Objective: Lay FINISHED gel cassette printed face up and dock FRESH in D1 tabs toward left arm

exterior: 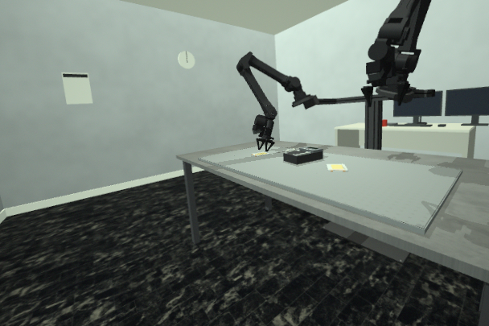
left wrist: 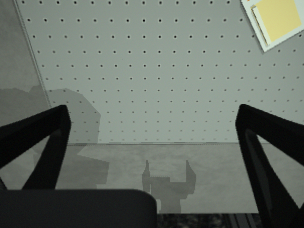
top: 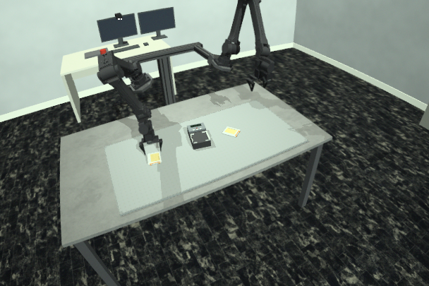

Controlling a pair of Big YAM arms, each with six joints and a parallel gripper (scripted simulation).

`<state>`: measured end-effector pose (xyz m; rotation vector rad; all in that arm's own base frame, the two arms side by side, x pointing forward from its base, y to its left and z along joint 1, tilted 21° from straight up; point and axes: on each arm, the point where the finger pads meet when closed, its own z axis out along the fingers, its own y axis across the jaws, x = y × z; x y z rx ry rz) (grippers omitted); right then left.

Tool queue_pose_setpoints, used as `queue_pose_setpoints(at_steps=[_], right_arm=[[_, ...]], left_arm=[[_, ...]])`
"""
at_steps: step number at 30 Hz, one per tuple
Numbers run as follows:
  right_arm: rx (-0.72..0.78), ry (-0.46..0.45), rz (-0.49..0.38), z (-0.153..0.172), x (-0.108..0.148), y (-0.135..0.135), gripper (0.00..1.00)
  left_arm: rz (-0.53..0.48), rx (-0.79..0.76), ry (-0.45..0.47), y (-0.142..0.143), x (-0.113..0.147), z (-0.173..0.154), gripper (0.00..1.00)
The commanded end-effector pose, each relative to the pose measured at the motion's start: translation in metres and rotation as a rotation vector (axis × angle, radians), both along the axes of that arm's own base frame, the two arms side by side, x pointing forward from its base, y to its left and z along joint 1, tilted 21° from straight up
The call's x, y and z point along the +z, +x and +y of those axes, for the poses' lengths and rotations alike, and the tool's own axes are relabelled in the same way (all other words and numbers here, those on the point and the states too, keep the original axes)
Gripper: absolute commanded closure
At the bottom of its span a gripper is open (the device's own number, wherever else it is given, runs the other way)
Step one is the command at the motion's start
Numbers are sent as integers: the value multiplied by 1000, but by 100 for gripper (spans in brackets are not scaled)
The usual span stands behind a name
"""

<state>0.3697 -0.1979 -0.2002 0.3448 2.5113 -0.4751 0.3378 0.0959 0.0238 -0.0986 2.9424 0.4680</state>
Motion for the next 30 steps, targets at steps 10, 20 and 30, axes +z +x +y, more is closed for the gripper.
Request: queue_pose_setpoints(at_steps=[10, 20, 30], right_arm=[[11, 5, 3, 11, 6, -4, 2], [11, 5, 3, 17, 17, -11, 2], [10, 9, 11, 19, 21, -14, 2]], left_arm=[[-20, -7, 2, 11, 11, 1, 0], [-20, -7, 2, 11, 11, 1, 0], [-20, -7, 2, 11, 11, 1, 0]])
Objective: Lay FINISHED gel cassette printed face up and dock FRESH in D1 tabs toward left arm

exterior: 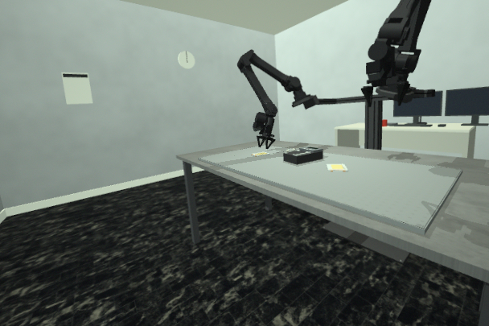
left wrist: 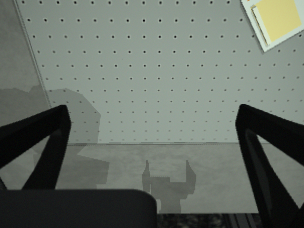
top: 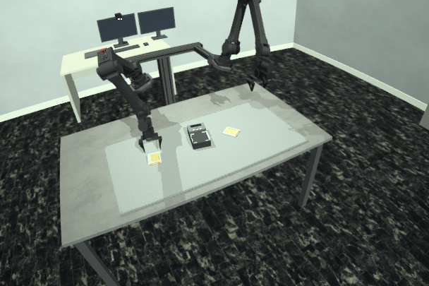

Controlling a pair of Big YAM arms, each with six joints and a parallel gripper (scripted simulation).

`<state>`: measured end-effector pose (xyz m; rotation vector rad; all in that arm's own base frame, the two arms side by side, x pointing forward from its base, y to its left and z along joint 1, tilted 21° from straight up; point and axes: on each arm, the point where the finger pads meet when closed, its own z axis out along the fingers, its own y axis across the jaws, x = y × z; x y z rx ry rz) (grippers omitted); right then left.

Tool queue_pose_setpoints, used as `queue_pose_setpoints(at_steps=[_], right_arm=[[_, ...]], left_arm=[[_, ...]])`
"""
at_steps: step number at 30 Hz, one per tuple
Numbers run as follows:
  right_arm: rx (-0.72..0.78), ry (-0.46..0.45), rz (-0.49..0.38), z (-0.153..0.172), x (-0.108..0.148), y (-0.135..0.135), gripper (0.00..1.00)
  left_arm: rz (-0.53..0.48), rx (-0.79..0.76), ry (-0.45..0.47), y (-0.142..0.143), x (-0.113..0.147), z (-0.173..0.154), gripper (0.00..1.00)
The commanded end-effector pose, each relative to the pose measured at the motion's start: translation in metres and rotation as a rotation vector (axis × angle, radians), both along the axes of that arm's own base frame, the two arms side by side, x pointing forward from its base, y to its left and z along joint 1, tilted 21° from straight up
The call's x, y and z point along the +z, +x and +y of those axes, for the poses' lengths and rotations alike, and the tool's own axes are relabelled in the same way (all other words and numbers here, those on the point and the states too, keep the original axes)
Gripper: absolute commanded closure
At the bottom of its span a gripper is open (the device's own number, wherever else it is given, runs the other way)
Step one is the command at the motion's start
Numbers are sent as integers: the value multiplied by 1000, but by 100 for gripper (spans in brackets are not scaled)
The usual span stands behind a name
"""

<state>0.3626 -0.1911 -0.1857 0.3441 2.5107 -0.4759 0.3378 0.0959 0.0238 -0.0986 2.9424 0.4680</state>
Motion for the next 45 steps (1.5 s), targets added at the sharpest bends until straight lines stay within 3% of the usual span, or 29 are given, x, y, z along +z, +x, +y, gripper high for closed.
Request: queue_pose_setpoints(at_steps=[1, 33, 36, 45], right_arm=[[10, 10, 11, 12, 6, -7, 2], [10, 10, 12, 23, 26, -21, 2], [16, 15, 45, 24, 31, -21, 2], [72, 56, 336, 35, 74, -23, 2]], left_arm=[[-20, -7, 2, 11, 11, 1, 0], [-20, -7, 2, 11, 11, 1, 0], [-20, -7, 2, 11, 11, 1, 0], [-20, -7, 2, 11, 11, 1, 0]])
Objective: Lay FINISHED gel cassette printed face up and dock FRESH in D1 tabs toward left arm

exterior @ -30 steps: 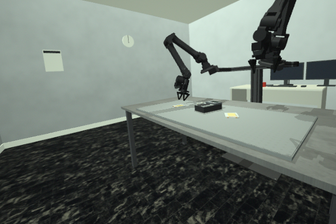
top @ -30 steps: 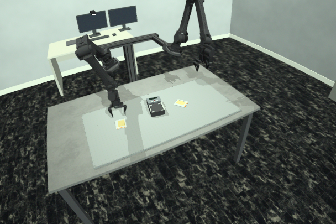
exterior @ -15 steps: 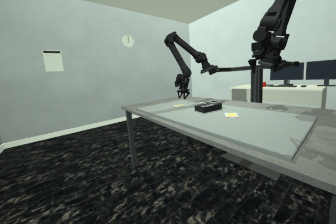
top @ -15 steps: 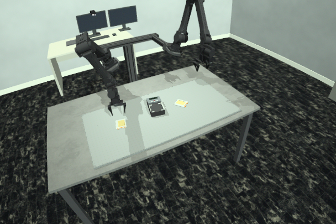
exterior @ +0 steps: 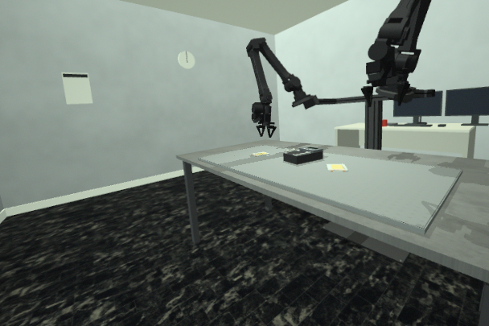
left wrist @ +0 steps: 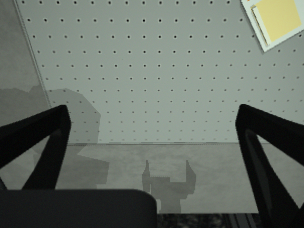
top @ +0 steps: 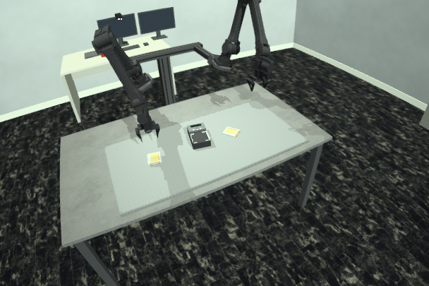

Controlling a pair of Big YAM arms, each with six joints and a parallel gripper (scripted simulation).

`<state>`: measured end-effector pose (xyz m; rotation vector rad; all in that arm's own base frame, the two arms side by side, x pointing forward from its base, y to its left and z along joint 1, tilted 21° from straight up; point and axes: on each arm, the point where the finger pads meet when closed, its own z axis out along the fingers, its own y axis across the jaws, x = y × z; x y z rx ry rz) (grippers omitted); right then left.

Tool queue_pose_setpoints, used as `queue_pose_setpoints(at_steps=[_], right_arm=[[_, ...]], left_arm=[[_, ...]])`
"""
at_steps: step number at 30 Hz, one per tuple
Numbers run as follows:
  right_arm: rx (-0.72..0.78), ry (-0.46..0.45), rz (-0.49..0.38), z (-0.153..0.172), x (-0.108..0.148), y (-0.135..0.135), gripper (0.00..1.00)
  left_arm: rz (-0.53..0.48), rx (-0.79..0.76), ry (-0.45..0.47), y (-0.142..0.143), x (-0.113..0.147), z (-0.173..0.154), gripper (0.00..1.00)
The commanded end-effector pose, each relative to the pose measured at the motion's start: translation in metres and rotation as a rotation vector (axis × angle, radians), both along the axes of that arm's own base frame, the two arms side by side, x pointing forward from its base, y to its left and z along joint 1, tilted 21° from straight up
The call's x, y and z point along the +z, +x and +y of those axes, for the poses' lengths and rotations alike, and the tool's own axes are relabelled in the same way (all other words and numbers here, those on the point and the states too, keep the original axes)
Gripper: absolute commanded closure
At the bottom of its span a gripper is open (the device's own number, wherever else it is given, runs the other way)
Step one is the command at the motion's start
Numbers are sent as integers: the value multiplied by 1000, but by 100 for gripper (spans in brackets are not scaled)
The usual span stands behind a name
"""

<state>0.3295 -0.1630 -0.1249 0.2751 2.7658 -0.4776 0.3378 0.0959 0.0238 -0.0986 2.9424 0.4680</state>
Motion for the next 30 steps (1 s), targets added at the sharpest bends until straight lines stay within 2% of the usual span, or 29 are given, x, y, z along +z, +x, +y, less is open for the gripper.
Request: queue_pose_setpoints(at_steps=[1, 3, 6, 8, 23, 25, 30], right_arm=[[47, 21, 120, 8, 18, 10, 2], [53, 26, 155, 11, 28, 10, 2], [53, 26, 155, 14, 43, 9, 2], [53, 26, 155, 14, 43, 9, 2], [53, 26, 155, 32, 116, 6, 2], [53, 26, 155, 32, 116, 6, 2], [53, 26, 155, 38, 140, 5, 2]], left_arm=[[-20, -7, 2, 11, 11, 1, 0], [-20, -7, 2, 11, 11, 1, 0], [-20, -7, 2, 11, 11, 1, 0], [-20, -7, 2, 11, 11, 1, 0], [-20, -7, 2, 11, 11, 1, 0], [-20, -7, 2, 11, 11, 1, 0], [-20, -7, 2, 11, 11, 1, 0]])
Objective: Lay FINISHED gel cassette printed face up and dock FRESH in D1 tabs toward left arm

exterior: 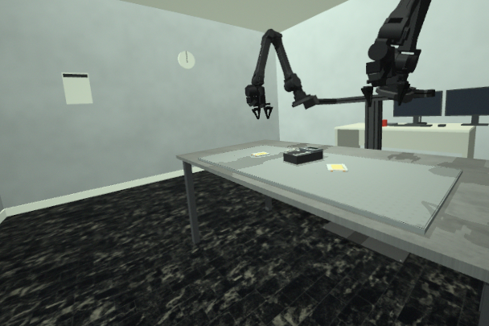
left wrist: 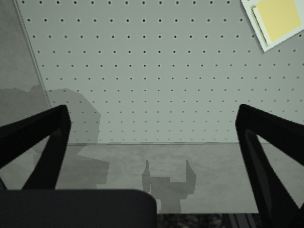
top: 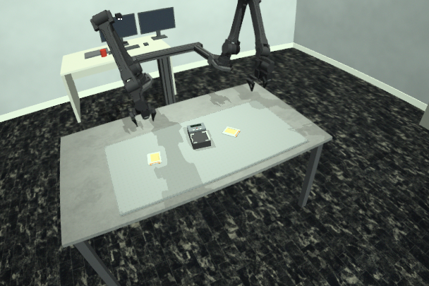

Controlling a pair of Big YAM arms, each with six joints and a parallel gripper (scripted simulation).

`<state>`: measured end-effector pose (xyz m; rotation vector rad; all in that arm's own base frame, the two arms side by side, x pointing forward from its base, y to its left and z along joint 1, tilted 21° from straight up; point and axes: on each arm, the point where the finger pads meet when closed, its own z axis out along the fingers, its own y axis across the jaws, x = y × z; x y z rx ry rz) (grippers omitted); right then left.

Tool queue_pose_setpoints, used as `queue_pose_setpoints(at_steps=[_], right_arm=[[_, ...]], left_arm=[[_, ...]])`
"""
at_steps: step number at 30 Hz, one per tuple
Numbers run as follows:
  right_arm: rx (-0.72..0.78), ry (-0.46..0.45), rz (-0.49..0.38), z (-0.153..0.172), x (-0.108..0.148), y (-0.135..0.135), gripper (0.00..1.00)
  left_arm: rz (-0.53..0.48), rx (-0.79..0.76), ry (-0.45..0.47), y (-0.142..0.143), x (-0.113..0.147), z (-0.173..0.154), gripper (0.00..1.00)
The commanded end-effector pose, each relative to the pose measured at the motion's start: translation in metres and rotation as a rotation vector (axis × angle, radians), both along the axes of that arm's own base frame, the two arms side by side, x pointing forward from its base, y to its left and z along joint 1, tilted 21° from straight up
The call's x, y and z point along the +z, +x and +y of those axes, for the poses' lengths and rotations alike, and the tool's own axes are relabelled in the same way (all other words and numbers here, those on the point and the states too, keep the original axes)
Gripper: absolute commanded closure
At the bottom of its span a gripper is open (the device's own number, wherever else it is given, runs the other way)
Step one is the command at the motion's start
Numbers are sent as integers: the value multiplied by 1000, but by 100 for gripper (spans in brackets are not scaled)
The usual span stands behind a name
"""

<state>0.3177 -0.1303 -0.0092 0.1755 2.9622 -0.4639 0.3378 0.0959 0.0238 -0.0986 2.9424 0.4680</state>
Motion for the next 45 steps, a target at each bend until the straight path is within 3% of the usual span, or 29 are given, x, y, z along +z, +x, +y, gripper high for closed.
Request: queue_pose_setpoints(at_steps=[1, 5, 24, 31, 45], right_arm=[[3, -8, -37, 6, 29, 17, 2], [3, -8, -37, 11, 48, 16, 2], [3, -8, -37, 11, 48, 16, 0], [3, -8, -37, 11, 48, 16, 0], [3, -8, -37, 11, 48, 16, 0]], left_arm=[[-20, -7, 2, 11, 11, 1, 0], [-20, -7, 2, 11, 11, 1, 0], [-20, -7, 2, 11, 11, 1, 0], [-55, 145, -22, 19, -9, -11, 2], [-88, 242, -36, 39, -63, -41, 2]])
